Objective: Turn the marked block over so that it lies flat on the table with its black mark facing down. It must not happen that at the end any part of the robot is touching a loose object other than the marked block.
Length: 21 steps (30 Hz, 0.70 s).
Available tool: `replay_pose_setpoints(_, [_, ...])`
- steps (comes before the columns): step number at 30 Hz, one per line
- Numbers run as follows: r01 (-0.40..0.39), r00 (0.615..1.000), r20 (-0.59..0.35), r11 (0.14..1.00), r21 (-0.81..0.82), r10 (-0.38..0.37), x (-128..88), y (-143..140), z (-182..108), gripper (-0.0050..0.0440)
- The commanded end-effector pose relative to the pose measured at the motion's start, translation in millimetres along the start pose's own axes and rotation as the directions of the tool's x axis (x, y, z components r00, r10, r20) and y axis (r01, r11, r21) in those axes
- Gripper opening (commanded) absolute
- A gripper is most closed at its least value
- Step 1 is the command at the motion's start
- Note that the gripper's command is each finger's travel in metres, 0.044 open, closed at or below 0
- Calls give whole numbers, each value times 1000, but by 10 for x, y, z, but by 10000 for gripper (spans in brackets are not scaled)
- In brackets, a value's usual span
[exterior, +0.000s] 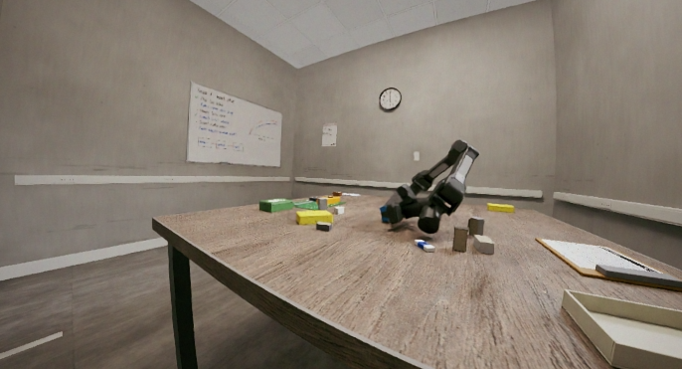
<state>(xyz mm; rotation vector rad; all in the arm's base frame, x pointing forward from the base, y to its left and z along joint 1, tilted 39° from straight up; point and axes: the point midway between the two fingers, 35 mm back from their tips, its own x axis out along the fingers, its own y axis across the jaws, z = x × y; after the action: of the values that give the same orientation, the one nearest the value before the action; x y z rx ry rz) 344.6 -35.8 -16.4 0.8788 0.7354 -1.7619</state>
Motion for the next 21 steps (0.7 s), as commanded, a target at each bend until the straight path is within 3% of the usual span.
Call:
replay_pose_setpoints(1, [-14,1000,-10,1000,11,14,-45,38,-1,132])
replay_pose_setpoints(21, [-14,1000,-10,1000,10,14,-45,37,-1,144])
